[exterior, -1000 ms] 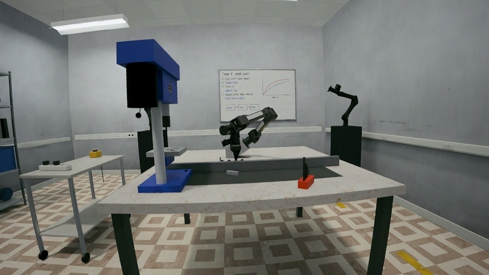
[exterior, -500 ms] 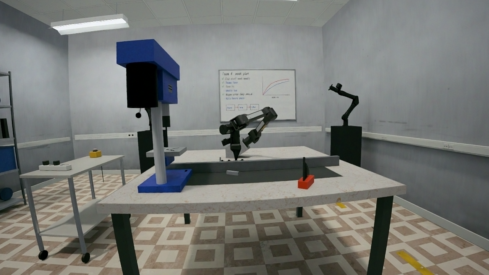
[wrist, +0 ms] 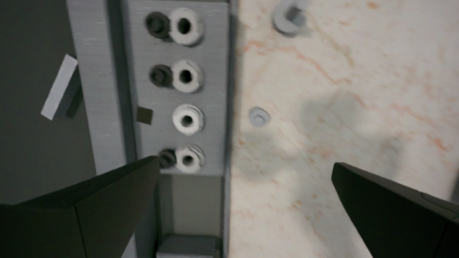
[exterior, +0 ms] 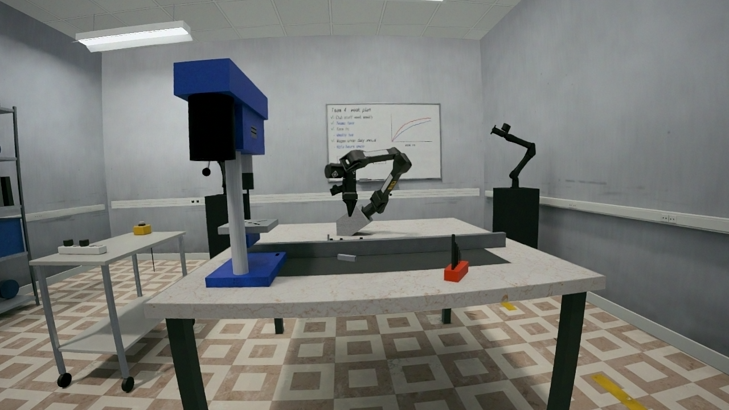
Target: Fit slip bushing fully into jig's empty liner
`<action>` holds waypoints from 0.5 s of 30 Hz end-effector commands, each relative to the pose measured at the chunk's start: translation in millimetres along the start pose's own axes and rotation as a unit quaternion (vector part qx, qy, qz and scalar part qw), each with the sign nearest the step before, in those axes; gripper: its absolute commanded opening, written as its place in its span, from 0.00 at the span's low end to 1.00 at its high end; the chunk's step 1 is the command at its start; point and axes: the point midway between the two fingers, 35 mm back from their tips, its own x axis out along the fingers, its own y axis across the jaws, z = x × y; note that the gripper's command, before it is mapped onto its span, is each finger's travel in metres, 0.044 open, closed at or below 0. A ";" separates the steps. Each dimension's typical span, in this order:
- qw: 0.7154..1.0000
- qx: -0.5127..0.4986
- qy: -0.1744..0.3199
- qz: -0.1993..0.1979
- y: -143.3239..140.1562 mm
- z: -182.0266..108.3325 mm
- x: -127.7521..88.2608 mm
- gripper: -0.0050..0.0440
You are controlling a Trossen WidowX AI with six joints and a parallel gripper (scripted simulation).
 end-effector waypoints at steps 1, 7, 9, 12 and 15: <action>1.000 -0.010 0.003 -0.006 -4.0 -2.5 -10.0 1.00; 1.000 -0.010 0.003 -0.006 -3.8 -2.7 -9.8 1.00; 1.000 -0.009 0.004 -0.006 -4.4 -3.0 -9.3 1.00; 1.000 -0.008 0.004 -0.006 -4.2 -2.8 -9.2 1.00; 1.000 -0.006 0.006 -0.007 -5.0 -3.6 -7.6 1.00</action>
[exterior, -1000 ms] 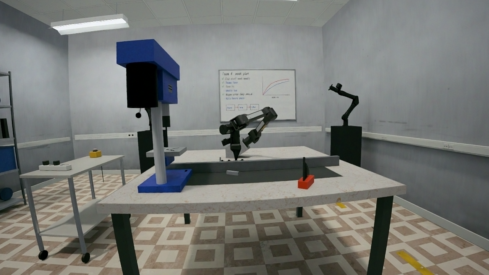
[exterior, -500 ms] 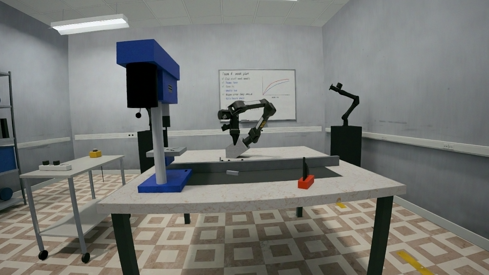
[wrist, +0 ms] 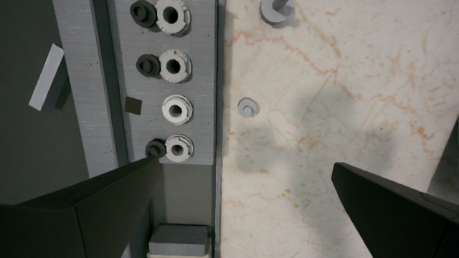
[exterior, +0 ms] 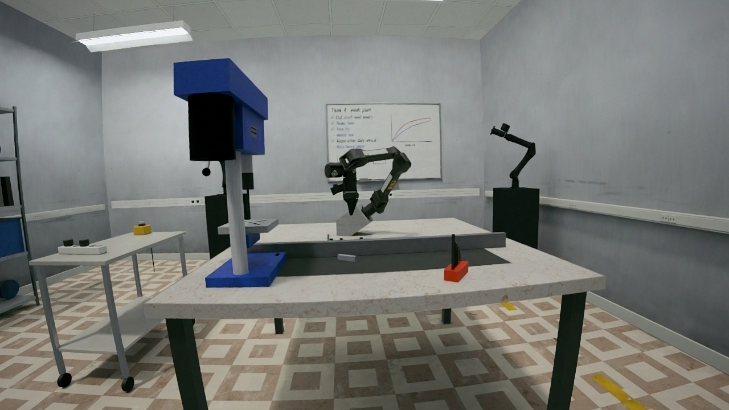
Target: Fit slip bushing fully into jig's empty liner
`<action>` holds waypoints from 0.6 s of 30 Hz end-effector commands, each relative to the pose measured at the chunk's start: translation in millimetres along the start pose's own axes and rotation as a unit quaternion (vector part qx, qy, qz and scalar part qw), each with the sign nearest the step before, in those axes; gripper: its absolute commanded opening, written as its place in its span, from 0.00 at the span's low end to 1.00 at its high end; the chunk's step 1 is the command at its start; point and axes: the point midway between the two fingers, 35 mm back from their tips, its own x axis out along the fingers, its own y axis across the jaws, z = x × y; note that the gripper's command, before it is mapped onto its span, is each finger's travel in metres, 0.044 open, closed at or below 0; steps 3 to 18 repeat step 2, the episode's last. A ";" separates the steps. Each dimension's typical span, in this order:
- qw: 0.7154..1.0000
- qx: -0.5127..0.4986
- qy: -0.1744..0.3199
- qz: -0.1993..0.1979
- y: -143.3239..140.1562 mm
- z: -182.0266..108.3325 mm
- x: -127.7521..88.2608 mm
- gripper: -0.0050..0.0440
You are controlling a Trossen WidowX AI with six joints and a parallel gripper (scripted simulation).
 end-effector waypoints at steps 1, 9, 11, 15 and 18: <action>1.000 -0.004 -0.005 0.003 1.9 0.6 -3.2 1.00; 1.000 -0.004 -0.005 0.003 1.9 0.6 -3.2 1.00; 1.000 -0.004 -0.005 0.003 1.9 0.6 -3.2 1.00; 1.000 -0.004 -0.005 0.003 1.9 0.6 -3.2 1.00; 1.000 -0.004 -0.005 0.003 1.9 0.6 -3.2 1.00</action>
